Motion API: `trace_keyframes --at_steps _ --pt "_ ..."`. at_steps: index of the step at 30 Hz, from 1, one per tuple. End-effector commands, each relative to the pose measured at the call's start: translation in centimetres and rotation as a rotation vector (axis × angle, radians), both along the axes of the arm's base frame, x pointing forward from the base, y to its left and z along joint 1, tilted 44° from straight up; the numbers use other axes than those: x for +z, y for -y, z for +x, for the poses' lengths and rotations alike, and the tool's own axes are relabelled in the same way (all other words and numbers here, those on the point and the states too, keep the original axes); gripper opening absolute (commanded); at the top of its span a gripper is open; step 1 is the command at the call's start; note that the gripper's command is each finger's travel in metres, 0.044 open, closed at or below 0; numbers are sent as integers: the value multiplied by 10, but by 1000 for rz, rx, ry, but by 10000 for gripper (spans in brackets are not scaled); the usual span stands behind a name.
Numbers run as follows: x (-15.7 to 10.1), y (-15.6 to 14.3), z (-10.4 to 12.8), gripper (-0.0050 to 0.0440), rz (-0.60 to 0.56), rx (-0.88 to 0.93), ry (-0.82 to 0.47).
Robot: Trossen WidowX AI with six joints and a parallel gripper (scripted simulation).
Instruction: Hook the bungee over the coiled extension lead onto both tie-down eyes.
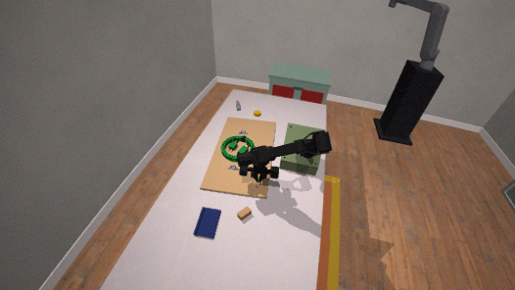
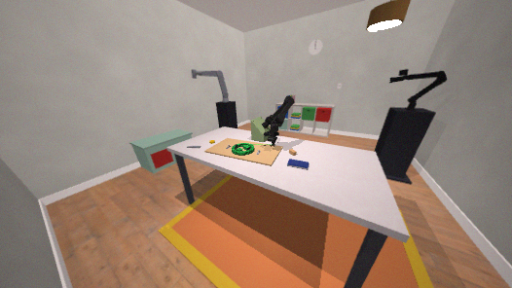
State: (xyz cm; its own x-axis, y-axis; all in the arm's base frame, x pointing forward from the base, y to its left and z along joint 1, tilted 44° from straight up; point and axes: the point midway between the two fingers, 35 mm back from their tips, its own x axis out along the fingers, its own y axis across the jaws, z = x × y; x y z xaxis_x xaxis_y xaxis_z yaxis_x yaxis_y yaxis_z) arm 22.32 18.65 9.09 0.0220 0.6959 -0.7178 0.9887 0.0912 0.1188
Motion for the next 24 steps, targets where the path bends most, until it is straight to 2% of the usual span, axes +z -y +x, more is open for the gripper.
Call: trace_keyframes --at_steps 1,5,10,24 --pt "19 10 3 -4 13 -1 27" --pt "24 15 2 -5 13 -1 27" --pt "23 19 3 -43 10 -4 12" --pt "8 32 48 -50 40 -55 64"
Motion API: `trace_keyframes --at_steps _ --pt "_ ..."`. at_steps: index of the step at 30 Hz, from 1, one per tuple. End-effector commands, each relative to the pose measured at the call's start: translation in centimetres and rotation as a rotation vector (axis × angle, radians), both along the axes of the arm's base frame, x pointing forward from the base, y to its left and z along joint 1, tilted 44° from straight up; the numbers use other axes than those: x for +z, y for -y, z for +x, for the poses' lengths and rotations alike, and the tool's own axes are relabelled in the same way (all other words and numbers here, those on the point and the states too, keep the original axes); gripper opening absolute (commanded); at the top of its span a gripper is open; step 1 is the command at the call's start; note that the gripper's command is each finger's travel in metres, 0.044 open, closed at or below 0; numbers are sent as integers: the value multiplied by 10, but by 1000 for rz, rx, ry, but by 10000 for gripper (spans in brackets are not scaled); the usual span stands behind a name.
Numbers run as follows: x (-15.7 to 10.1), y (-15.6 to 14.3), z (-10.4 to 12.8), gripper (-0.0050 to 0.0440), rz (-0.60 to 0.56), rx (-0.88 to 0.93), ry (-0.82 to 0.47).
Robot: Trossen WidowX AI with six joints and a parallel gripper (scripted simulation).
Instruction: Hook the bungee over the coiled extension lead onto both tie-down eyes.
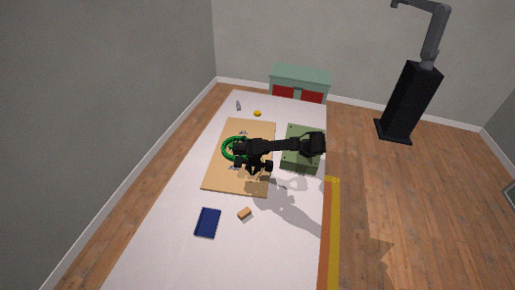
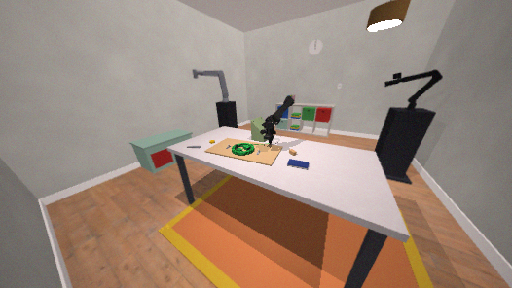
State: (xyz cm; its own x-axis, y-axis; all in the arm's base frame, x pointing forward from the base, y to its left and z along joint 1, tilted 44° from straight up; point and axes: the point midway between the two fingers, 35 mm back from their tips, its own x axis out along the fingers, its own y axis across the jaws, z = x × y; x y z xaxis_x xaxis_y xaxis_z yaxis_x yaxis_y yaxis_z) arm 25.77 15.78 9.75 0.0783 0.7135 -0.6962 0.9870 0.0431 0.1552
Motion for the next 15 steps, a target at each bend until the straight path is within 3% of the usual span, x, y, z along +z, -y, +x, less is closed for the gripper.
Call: trace_keyframes --at_steps 1,15 --pt "0 4 17 -50 13 -14 34" --pt "-21 28 61 -50 28 -85 82"
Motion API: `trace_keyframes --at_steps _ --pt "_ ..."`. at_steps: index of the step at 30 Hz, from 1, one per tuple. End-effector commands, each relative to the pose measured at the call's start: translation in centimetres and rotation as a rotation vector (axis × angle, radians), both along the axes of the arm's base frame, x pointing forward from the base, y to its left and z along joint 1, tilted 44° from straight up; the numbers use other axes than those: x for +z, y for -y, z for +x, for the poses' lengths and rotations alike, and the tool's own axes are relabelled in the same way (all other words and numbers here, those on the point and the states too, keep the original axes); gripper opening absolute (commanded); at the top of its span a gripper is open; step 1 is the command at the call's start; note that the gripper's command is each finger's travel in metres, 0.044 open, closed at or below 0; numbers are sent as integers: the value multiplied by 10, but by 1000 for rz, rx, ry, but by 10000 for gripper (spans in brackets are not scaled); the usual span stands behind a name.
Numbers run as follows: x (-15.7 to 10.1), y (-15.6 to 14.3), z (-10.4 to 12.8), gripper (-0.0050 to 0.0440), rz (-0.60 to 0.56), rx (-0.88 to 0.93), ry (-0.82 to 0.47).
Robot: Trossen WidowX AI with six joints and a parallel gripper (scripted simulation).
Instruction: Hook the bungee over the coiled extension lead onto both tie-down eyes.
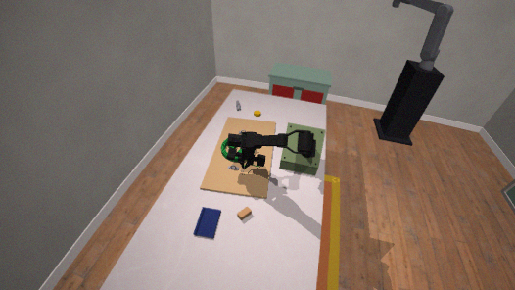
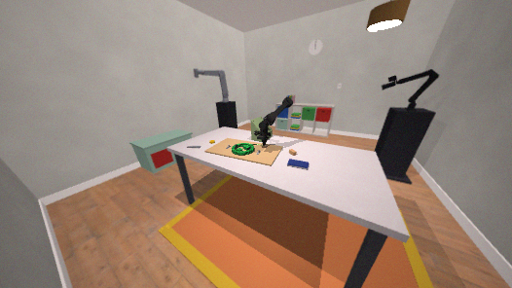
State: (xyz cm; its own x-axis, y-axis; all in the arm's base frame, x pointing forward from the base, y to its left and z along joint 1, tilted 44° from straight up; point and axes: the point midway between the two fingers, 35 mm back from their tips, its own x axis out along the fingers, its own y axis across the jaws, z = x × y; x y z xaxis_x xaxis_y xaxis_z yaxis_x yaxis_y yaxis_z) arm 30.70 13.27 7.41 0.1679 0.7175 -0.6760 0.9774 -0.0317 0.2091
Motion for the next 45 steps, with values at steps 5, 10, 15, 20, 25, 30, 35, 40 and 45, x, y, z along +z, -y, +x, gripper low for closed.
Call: trace_keyframes --at_steps 5,10,15,20,25,30,35,40,45 --pt "-8 17 29 -50 -4 -55 44" --pt "-16 28 40 -50 -14 -86 51" --pt "-15 26 37 -50 -12 -81 46" --pt "-14 24 33 -50 -9 -75 40" --pt "-15 24 33 -50 -9 -75 40" --pt "-18 20 34 -50 -9 -75 41" --pt "-22 17 34 -50 -9 -75 40" --pt "-30 12 34 -50 -9 -77 38" --pt "-37 7 35 -50 -9 -79 36"
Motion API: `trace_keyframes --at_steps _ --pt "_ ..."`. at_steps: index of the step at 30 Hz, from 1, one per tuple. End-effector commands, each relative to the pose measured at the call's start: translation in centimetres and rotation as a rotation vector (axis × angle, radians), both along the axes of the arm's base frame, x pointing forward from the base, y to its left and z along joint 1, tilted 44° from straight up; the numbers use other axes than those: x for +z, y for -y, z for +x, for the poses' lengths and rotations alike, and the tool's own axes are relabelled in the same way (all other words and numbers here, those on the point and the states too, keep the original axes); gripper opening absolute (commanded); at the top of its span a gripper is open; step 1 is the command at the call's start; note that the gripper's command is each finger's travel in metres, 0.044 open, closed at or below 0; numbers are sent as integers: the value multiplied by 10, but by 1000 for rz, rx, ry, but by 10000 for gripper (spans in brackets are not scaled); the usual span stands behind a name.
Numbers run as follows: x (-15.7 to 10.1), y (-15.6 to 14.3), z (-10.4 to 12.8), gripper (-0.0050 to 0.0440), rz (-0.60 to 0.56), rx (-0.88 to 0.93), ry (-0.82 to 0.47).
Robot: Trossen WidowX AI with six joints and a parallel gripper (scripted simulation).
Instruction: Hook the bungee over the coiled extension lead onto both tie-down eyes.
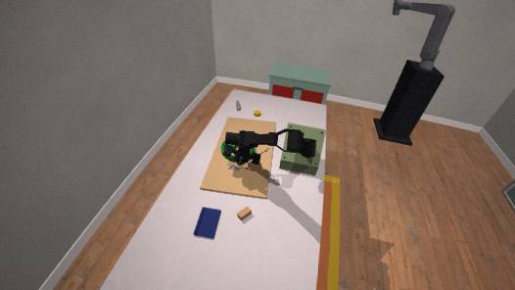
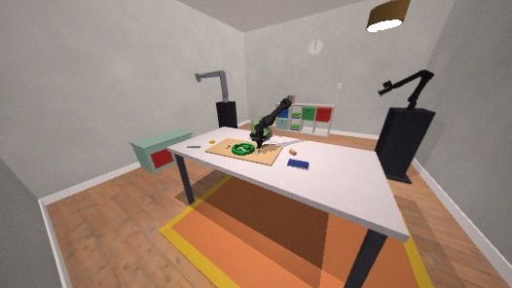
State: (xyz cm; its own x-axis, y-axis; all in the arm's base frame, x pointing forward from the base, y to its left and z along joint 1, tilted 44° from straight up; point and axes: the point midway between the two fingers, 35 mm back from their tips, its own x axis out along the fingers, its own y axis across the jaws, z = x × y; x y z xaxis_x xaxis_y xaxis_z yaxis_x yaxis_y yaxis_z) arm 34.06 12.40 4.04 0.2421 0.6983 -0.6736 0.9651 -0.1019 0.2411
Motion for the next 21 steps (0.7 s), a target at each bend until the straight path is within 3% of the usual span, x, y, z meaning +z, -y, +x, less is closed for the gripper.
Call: trace_keyframes --at_steps 1,21 --pt "-4 -3 1 -50 -2 -6 3" --pt "-3 -6 3 -50 2 -2 11"
